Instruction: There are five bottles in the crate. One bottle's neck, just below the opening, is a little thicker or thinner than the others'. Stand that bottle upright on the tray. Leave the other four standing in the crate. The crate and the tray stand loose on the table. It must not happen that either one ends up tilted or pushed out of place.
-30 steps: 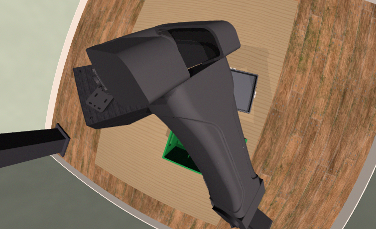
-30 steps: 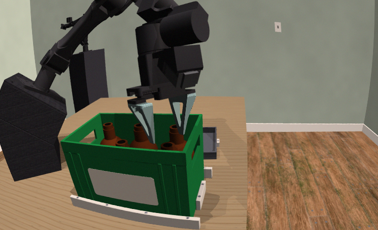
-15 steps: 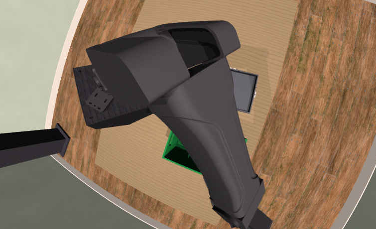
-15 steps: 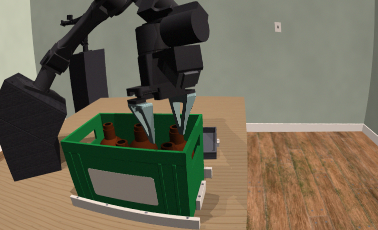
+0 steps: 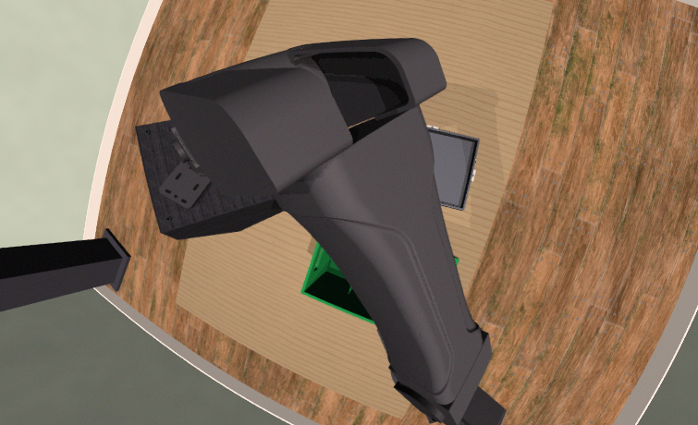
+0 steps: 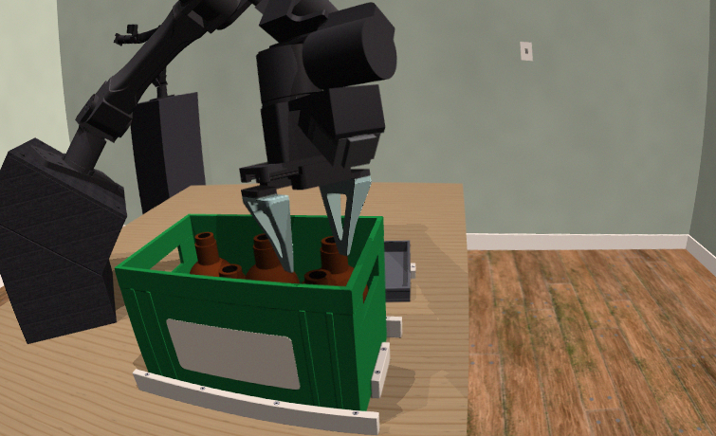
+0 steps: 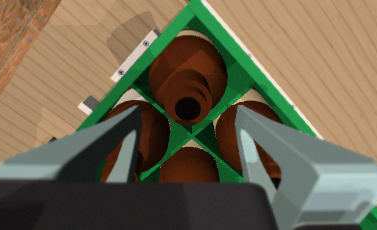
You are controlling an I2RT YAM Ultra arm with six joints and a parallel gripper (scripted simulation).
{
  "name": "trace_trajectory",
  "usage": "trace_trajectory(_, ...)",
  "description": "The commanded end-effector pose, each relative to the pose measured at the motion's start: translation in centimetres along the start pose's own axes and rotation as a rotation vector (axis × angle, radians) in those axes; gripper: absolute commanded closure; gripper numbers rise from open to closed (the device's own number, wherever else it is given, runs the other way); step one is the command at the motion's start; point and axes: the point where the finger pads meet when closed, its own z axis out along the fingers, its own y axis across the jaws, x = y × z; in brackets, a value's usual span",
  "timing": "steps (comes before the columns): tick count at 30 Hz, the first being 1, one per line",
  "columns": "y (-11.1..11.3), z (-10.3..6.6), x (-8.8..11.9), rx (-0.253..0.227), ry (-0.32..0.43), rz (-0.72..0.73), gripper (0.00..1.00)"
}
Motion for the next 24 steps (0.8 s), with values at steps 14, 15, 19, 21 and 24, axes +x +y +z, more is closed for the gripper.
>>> trace_trajectory(14,-0.5,-0.8,-1.3,0.004,-0.024,0.008,0.39)
trace_trajectory(15,-0.5,-0.8,-1.3,0.004,-0.024,0.008,0.39)
trace_trajectory(19,0.0,-1.4,-1.5,-0.003,-0.038,-0.002,0.39)
trace_trajectory(21,0.0,-1.4,-1.6,-0.003,-0.04,-0.004,0.39)
trace_trajectory(24,0.0,-1.4,-1.6,-0.003,-0.04,-0.004,0.39)
